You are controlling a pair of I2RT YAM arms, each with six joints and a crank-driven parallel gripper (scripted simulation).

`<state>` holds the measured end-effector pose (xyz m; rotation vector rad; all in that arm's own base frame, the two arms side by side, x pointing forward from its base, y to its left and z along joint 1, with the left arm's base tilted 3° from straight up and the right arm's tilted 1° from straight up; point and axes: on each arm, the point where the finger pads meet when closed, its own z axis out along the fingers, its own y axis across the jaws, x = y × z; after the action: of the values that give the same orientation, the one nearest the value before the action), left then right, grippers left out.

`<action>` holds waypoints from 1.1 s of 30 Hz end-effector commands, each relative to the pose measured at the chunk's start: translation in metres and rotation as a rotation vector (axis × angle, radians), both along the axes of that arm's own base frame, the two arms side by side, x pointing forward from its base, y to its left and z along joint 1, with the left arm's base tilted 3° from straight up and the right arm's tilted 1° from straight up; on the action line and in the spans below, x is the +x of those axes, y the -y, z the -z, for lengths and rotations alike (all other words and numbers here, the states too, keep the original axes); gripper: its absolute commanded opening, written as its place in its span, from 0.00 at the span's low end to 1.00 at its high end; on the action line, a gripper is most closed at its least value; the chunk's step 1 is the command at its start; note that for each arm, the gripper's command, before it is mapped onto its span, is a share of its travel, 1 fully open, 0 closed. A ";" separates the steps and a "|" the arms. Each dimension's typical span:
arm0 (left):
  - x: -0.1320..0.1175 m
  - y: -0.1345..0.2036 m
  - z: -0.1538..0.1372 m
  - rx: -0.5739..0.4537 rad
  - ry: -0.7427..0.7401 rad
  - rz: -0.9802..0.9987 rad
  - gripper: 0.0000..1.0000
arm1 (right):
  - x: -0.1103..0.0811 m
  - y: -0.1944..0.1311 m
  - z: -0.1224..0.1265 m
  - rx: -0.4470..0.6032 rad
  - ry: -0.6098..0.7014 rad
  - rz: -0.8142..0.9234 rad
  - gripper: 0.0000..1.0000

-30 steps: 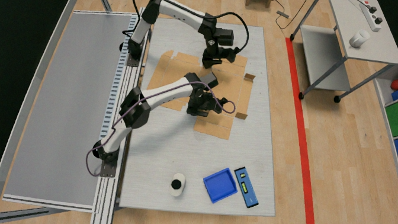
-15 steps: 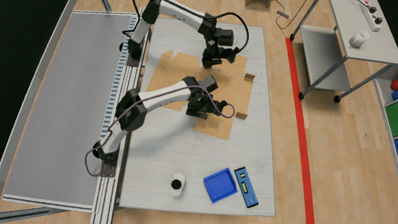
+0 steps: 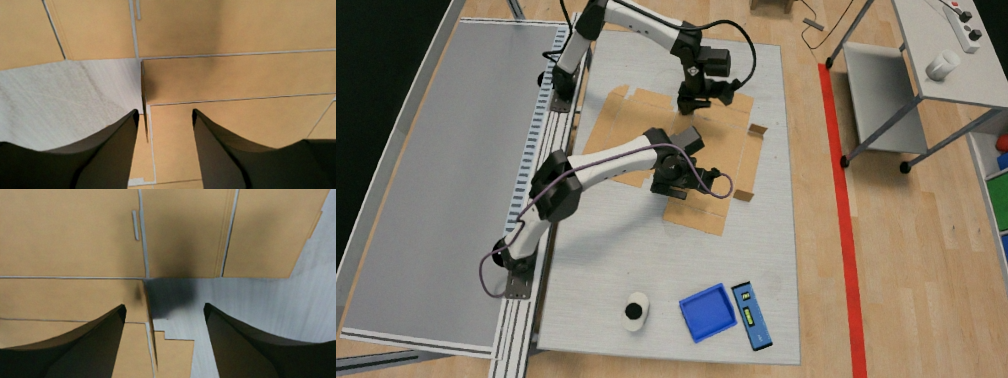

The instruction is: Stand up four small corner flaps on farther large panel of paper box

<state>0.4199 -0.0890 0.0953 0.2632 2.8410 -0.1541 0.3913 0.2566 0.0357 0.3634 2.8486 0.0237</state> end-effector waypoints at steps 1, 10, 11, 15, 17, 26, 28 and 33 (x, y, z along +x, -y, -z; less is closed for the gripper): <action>0.004 -0.003 -0.030 -0.021 0.059 0.008 0.51 | 0.003 -0.008 -0.035 0.044 0.047 -0.018 0.81; 0.007 -0.020 -0.026 -0.014 0.017 0.008 0.51 | -0.001 -0.011 -0.062 0.059 0.050 -0.014 0.81; 0.008 -0.023 -0.022 -0.013 0.002 0.008 0.51 | -0.001 -0.011 -0.067 0.062 0.050 -0.013 0.81; 0.009 -0.033 -0.036 -0.014 0.018 0.008 0.51 | -0.003 -0.011 -0.080 0.068 0.048 -0.011 0.81; 0.010 -0.037 -0.032 -0.013 0.001 0.008 0.51 | -0.004 -0.011 -0.088 0.073 0.052 -0.011 0.81; 0.010 -0.037 -0.043 -0.014 0.018 0.018 0.51 | -0.004 -0.010 -0.097 0.077 0.053 -0.009 0.81; 0.012 -0.050 -0.038 -0.013 0.001 0.008 0.53 | -0.009 0.007 -0.088 0.051 0.022 -0.009 0.81; 0.019 -0.089 -0.050 -0.014 0.001 0.008 0.61 | -0.014 0.042 -0.100 0.062 0.043 -0.010 0.81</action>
<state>0.4367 -0.0239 0.1351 0.2609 2.8295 -0.1623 0.3752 0.2354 0.1056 0.3634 2.8667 0.0525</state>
